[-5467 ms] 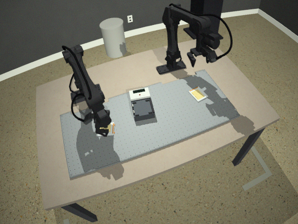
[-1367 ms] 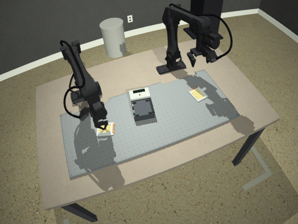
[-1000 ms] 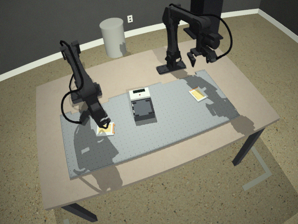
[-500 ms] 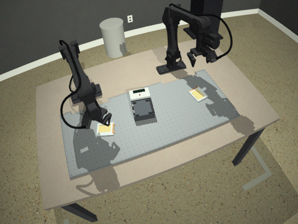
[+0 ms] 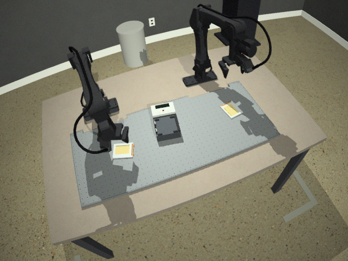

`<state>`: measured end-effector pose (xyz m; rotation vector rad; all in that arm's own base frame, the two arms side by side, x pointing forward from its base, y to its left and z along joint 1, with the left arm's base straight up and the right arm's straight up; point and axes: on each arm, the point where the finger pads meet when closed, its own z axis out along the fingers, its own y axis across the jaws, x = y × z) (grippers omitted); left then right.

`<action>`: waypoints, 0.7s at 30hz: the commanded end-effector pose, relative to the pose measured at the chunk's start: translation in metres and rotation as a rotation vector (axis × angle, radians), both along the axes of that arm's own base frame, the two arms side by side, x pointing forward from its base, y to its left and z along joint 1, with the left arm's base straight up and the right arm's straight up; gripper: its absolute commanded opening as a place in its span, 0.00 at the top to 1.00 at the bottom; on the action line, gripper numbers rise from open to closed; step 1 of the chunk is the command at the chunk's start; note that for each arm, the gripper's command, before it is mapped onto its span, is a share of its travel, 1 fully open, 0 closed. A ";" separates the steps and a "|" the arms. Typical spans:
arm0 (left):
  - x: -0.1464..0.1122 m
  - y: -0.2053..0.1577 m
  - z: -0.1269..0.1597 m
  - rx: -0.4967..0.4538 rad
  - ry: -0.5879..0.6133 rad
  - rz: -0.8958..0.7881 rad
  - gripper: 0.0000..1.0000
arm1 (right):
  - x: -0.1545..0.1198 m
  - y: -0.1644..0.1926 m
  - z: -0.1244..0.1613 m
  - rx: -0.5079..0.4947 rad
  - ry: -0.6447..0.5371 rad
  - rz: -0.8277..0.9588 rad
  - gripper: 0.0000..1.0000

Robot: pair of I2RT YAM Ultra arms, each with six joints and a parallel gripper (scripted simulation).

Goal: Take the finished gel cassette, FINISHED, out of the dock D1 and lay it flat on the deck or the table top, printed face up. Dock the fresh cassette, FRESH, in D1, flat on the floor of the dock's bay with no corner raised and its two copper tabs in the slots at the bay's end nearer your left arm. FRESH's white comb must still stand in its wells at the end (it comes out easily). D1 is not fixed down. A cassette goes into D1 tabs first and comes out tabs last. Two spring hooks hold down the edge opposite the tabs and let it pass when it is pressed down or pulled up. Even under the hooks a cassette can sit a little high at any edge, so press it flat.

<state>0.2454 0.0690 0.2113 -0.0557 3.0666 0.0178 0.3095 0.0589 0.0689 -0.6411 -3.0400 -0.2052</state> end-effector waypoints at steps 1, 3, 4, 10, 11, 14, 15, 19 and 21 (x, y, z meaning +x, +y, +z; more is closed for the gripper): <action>0.001 0.004 0.015 -0.002 0.017 0.005 0.00 | -0.001 0.000 0.010 0.040 -0.067 0.184 0.02; 0.001 0.004 0.015 -0.002 0.017 0.005 0.00 | -0.001 -0.001 0.010 0.046 -0.080 0.249 0.02; 0.001 0.004 0.015 -0.002 0.017 0.005 0.00 | -0.001 -0.001 0.010 0.049 -0.087 0.282 0.02; 0.001 0.004 0.015 -0.002 0.017 0.005 0.00 | -0.001 -0.002 0.010 0.058 -0.115 0.412 0.02; 0.001 0.004 0.015 -0.002 0.017 0.005 0.00 | -0.001 -0.002 0.010 0.061 -0.122 0.444 0.02; 0.001 0.004 0.015 -0.002 0.017 0.005 0.00 | -0.002 -0.003 0.010 0.067 -0.145 0.542 0.02; 0.001 0.004 0.015 -0.002 0.017 0.005 0.00 | -0.002 -0.003 0.010 0.069 -0.153 0.574 0.02; 0.001 0.004 0.015 -0.002 0.017 0.005 0.00 | -0.002 -0.003 0.010 0.076 -0.184 0.703 0.02; 0.001 0.004 0.015 -0.002 0.017 0.005 0.00 | -0.002 -0.004 0.010 0.079 -0.201 0.768 0.02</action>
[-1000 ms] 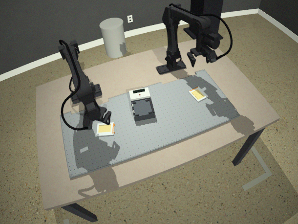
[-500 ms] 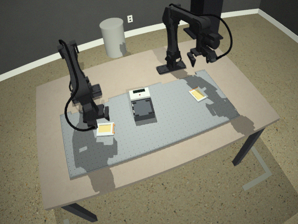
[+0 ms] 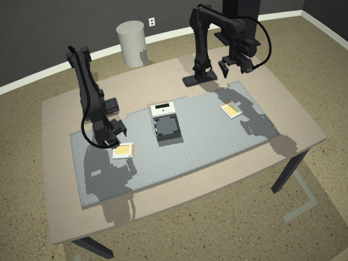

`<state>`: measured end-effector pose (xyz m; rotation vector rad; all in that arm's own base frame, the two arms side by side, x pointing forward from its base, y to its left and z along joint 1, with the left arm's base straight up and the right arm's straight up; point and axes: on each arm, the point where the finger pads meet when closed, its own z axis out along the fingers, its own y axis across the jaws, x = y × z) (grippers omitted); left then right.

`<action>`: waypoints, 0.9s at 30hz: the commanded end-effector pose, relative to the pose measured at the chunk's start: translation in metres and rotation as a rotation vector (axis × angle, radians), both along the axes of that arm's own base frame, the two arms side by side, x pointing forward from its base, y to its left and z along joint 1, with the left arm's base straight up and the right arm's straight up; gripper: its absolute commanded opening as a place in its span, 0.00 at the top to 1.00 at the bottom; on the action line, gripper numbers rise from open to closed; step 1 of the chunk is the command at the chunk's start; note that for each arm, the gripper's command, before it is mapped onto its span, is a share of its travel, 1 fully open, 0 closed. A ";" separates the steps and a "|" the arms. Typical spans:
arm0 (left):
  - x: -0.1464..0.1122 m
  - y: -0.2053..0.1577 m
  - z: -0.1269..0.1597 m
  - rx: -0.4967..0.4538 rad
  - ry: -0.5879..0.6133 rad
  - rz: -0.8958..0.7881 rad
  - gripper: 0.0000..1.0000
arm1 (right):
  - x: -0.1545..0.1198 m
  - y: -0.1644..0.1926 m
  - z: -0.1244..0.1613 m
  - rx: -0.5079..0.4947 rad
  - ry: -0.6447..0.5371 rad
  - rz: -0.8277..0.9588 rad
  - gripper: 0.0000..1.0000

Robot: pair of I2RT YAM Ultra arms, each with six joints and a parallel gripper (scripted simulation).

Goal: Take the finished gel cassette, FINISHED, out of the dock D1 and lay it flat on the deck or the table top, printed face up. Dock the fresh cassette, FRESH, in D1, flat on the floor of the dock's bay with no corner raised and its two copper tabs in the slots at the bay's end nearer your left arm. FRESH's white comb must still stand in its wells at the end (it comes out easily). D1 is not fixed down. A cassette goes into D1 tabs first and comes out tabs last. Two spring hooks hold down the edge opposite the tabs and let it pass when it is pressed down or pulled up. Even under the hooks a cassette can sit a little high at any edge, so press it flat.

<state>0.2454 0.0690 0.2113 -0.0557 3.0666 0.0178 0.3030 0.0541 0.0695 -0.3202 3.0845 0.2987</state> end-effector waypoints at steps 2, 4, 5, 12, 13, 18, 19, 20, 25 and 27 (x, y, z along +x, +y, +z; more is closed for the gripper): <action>0.001 0.004 0.015 -0.002 0.017 0.005 0.00 | 0.004 0.001 0.010 0.043 -0.085 0.154 0.02; 0.001 0.004 0.015 -0.002 0.017 0.005 0.00 | 0.004 0.000 0.010 0.047 -0.103 0.218 0.02; 0.001 0.004 0.015 -0.002 0.017 0.005 0.00 | 0.004 0.000 0.010 0.049 -0.112 0.250 0.02; 0.001 0.004 0.015 -0.002 0.017 0.005 0.00 | 0.004 -0.001 0.011 0.062 -0.177 0.474 0.02; 0.001 0.004 0.015 -0.002 0.017 0.005 0.00 | 0.004 -0.001 0.011 0.063 -0.187 0.506 0.02; 0.001 0.004 0.015 -0.002 0.017 0.005 0.00 | 0.004 -0.001 0.011 0.068 -0.227 0.633 0.02; 0.001 0.004 0.015 -0.002 0.017 0.005 0.00 | 0.004 -0.001 0.011 0.068 -0.227 0.633 0.02; 0.001 0.004 0.015 -0.002 0.017 0.005 0.00 | 0.003 -0.002 0.011 0.069 -0.237 0.665 0.02; 0.001 0.004 0.015 -0.002 0.017 0.005 0.00 | 0.003 -0.003 0.012 0.072 -0.290 0.823 0.02; 0.001 0.004 0.015 -0.002 0.017 0.005 0.00 | 0.003 -0.003 0.012 0.072 -0.311 0.886 0.02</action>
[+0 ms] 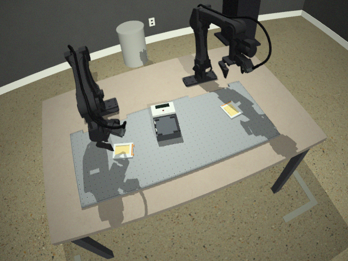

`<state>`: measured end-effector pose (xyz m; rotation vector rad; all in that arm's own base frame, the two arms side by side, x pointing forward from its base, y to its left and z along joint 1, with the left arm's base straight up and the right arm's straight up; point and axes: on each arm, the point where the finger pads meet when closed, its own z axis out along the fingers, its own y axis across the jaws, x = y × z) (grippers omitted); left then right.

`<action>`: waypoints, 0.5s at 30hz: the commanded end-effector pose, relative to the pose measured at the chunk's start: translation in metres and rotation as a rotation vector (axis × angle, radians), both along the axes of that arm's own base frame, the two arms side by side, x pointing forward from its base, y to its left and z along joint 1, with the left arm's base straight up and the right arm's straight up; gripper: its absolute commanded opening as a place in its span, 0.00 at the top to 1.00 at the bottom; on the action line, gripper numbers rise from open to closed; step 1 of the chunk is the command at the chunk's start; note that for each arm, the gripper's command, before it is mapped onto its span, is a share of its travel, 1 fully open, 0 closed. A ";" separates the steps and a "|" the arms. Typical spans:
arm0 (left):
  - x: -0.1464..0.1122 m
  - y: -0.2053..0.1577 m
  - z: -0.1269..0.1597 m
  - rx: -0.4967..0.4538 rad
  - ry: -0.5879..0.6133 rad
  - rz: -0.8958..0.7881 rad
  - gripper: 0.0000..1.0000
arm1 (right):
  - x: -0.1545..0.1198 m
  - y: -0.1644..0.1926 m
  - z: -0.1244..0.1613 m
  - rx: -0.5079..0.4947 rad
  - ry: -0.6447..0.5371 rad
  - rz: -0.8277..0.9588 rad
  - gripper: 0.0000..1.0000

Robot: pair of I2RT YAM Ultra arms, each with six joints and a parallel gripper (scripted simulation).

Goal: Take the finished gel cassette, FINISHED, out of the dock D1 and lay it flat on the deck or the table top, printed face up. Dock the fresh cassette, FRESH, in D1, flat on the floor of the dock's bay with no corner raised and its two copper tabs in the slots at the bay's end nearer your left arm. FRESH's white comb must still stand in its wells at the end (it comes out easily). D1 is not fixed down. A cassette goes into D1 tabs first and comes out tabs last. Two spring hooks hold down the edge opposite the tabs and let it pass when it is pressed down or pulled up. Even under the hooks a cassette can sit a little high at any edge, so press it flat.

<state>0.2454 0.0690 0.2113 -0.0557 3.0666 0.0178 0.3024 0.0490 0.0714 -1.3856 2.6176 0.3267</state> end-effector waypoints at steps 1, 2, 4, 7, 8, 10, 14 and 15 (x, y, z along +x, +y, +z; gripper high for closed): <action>0.001 0.004 0.015 -0.002 0.017 0.005 0.00 | 0.004 0.002 0.010 0.040 -0.105 0.175 0.02; 0.001 0.004 0.015 -0.002 0.017 0.005 0.00 | 0.004 0.002 0.010 0.041 -0.116 0.206 0.02; 0.001 0.004 0.015 -0.002 0.017 0.005 0.00 | 0.004 0.002 0.010 0.043 -0.157 0.259 1.00; 0.001 0.004 0.015 -0.002 0.017 0.005 0.00 | 0.004 0.002 0.010 0.045 -0.186 0.296 1.00; 0.001 0.004 0.015 -0.002 0.017 0.005 0.00 | 0.004 0.002 0.010 0.045 -0.186 0.296 1.00; 0.001 0.004 0.015 -0.002 0.017 0.005 0.00 | 0.004 0.002 0.010 0.045 -0.186 0.296 1.00; 0.001 0.004 0.015 -0.002 0.017 0.005 0.00 | 0.004 0.002 0.010 0.045 -0.186 0.296 1.00; 0.001 0.004 0.015 -0.002 0.017 0.005 0.00 | 0.004 0.002 0.010 0.045 -0.186 0.296 1.00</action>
